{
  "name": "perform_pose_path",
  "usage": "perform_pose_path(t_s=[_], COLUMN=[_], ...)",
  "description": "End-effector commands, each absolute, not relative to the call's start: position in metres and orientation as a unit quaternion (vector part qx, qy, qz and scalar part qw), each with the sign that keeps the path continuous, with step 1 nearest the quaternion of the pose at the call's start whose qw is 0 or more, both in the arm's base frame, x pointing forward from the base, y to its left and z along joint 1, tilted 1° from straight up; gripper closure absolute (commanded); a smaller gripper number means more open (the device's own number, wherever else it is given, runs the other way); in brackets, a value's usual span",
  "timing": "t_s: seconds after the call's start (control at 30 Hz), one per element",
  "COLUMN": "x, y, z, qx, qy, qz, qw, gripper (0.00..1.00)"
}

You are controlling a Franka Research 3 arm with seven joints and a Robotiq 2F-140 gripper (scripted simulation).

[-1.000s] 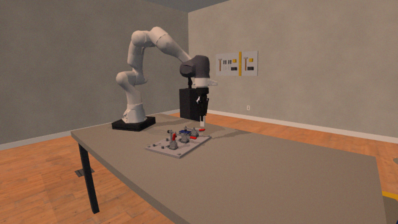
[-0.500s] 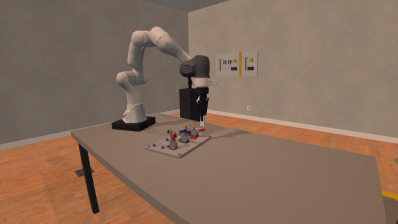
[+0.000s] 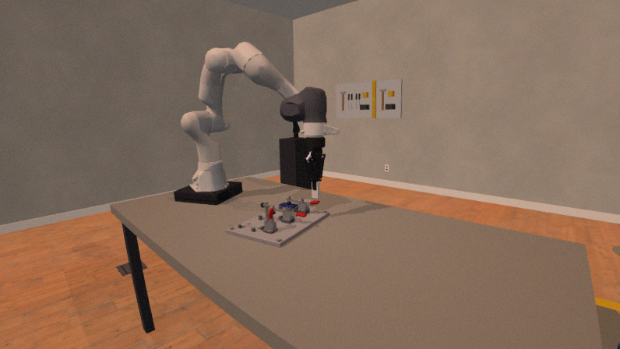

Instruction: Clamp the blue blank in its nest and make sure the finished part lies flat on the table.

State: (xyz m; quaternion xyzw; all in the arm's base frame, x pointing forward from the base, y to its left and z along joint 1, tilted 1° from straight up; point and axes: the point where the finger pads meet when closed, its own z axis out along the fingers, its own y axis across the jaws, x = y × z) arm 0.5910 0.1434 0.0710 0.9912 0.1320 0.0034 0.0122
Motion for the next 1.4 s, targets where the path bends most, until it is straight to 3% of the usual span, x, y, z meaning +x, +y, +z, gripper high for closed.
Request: perform_pose_path(t_s=[0.0, 1.37], x=[0.5916, 0.5917], y=[0.1435, 0.1434], z=[0.0701, 0.0661], qx=[0.991, 0.991], qy=[0.133, 0.133], qz=[0.004, 0.004], qw=[0.011, 0.011], gripper=[1.0, 1.0])
